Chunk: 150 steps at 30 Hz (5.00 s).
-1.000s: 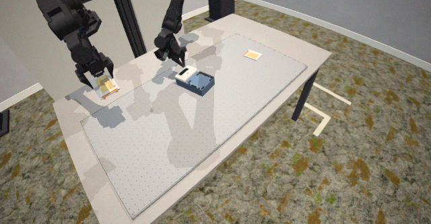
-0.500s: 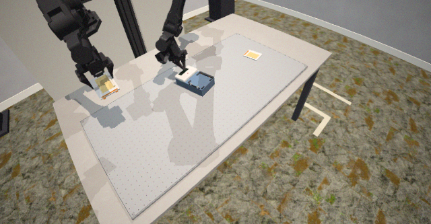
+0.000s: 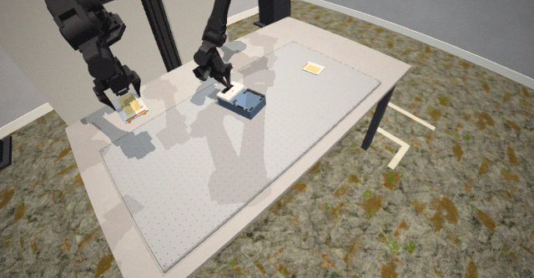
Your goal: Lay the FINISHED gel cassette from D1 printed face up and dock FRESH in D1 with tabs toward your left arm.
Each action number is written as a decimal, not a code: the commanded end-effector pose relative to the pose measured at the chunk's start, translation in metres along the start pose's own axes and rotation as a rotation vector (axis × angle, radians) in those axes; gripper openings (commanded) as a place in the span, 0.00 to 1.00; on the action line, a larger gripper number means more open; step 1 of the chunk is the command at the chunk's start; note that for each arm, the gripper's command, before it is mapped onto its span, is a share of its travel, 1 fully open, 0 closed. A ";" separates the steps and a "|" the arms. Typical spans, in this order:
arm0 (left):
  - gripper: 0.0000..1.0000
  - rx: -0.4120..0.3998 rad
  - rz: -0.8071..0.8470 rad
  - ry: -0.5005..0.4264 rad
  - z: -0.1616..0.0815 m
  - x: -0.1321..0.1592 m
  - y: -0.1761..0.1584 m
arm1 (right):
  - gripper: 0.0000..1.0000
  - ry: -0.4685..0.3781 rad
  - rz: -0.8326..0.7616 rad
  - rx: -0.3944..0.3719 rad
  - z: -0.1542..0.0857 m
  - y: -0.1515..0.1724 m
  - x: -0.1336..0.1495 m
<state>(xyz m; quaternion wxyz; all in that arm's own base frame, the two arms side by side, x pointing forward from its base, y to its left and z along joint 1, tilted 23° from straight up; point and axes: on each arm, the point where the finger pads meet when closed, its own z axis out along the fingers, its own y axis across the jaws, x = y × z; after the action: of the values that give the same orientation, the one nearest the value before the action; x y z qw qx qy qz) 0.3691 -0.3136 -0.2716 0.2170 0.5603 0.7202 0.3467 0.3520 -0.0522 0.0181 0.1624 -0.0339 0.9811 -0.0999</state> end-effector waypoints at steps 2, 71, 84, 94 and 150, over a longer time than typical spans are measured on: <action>0.00 -0.002 -0.011 -0.003 0.008 -0.003 0.005 | 0.00 0.010 -0.007 -0.003 -0.002 -0.001 0.004; 0.00 -0.002 -0.011 -0.003 0.021 -0.002 -0.002 | 0.00 0.010 -0.007 -0.003 -0.002 -0.001 0.004; 0.00 -0.002 -0.011 -0.003 0.024 0.000 -0.005 | 0.00 0.010 -0.007 -0.003 -0.002 -0.001 0.004; 0.00 -0.002 -0.011 -0.003 0.026 0.003 -0.007 | 0.00 0.010 -0.007 -0.003 -0.002 -0.001 0.004; 0.00 -0.002 -0.011 -0.003 0.034 0.020 -0.021 | 0.00 0.010 -0.007 -0.003 -0.002 -0.001 0.004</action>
<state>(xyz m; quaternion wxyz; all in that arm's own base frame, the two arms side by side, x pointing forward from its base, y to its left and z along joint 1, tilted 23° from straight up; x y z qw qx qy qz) 0.3767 -0.3185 -0.2790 0.2505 0.5511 0.7194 0.3405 0.3520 -0.0522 0.0181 0.1624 -0.0339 0.9811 -0.0999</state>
